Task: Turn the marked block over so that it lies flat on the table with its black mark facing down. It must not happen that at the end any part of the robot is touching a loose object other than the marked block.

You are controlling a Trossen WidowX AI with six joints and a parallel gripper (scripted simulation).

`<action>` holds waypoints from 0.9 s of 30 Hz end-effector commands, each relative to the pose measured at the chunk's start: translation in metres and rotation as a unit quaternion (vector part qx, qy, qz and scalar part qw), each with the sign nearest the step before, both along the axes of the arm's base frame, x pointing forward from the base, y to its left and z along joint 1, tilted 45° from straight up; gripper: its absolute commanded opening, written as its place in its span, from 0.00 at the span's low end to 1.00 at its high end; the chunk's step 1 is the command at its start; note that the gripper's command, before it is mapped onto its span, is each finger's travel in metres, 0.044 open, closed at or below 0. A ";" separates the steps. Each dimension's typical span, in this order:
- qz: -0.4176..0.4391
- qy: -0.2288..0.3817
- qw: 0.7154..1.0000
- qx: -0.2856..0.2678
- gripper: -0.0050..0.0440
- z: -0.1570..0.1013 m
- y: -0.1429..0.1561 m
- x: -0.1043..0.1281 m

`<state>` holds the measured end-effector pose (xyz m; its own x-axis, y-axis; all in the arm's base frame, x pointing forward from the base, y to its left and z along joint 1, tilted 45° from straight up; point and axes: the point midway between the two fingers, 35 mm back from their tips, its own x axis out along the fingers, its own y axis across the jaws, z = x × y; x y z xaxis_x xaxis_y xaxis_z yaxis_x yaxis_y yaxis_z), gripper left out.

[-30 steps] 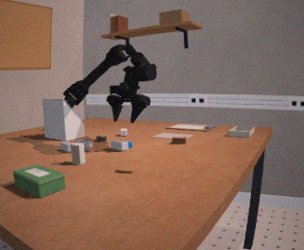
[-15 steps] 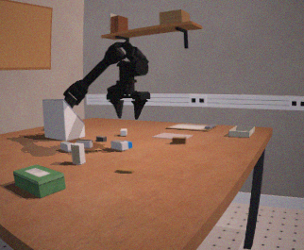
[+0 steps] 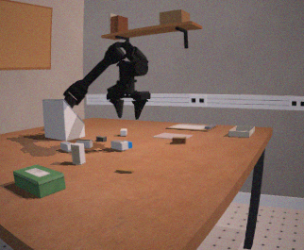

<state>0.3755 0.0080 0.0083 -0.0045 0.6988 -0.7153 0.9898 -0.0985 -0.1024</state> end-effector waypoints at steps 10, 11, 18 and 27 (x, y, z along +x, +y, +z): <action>-0.001 -0.010 1.000 0.000 1.00 0.004 -0.003 0.004; -0.001 -0.010 1.000 0.000 1.00 0.004 -0.003 0.004; -0.001 -0.010 1.000 0.000 1.00 0.004 -0.003 0.004; 0.001 0.004 1.000 0.003 1.00 -0.042 0.025 -0.002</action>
<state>0.3784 0.0134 -0.0042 0.0118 0.6973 -0.7167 0.9914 -0.1016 -0.0825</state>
